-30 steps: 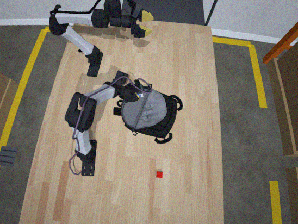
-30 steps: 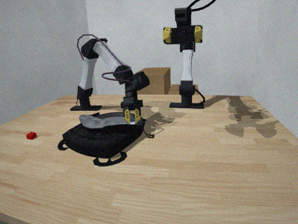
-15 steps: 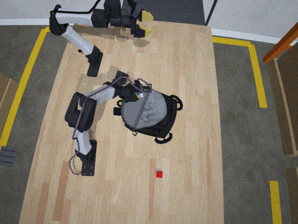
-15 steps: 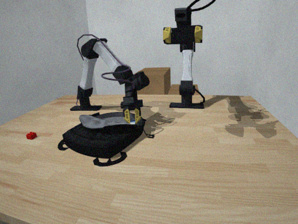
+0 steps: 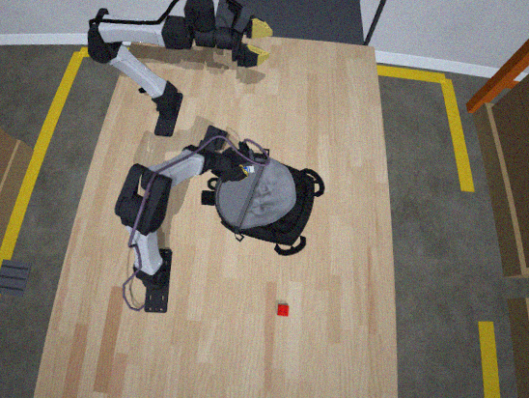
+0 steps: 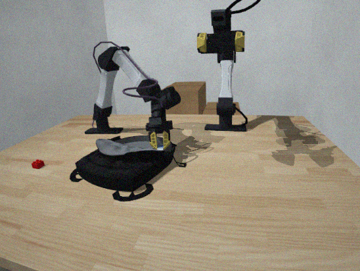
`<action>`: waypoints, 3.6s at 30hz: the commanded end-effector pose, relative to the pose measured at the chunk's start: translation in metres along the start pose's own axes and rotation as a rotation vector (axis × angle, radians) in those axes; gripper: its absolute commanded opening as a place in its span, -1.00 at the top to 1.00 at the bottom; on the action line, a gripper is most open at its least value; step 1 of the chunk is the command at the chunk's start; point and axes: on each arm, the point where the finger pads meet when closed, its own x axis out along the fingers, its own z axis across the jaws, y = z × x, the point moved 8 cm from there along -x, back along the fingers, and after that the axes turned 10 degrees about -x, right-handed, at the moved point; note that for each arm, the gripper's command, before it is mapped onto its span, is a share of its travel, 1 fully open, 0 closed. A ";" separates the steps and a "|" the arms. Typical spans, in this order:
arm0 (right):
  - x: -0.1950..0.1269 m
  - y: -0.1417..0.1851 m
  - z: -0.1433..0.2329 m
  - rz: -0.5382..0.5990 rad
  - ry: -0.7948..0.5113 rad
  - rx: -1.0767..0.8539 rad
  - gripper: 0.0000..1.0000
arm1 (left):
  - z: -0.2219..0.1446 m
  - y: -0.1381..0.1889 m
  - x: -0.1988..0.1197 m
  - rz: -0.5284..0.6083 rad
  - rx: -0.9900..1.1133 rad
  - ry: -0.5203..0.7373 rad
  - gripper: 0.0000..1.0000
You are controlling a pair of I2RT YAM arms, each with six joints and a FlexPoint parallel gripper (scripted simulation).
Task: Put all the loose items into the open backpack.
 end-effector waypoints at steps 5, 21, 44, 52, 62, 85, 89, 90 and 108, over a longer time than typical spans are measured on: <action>-0.003 -0.005 0.001 -0.011 -0.009 0.009 0.40 | -0.002 -0.012 -0.002 -0.042 0.002 0.015 -0.80; -0.021 -0.021 0.002 -0.030 -0.033 0.019 0.25 | -0.002 -0.012 -0.002 -0.042 0.002 0.015 -0.80; -0.038 -0.035 0.000 -0.032 -0.031 0.019 0.25 | -0.002 -0.012 -0.002 -0.042 0.002 0.015 -0.80; -0.030 -0.032 0.002 -0.023 -0.023 0.015 0.25 | -0.002 -0.012 -0.002 -0.042 0.002 0.015 -0.80; -0.025 -0.026 0.000 -0.012 -0.008 0.009 -0.61 | -0.002 -0.012 -0.002 -0.042 0.002 0.015 -0.80; -0.085 -0.036 0.000 -0.039 -0.025 0.031 -0.61 | -0.002 -0.012 -0.002 -0.042 0.002 0.015 -0.80; -0.098 -0.036 0.000 -0.038 -0.026 0.031 -0.61 | -0.002 -0.012 -0.002 -0.042 0.002 0.015 -0.80; -0.102 -0.036 -0.001 -0.038 -0.026 0.031 -0.61 | -0.002 -0.012 -0.002 -0.042 0.002 0.015 -0.80; -0.140 -0.035 -0.005 -0.035 -0.023 0.037 -0.61 | -0.002 -0.012 -0.002 -0.042 0.002 0.015 -0.80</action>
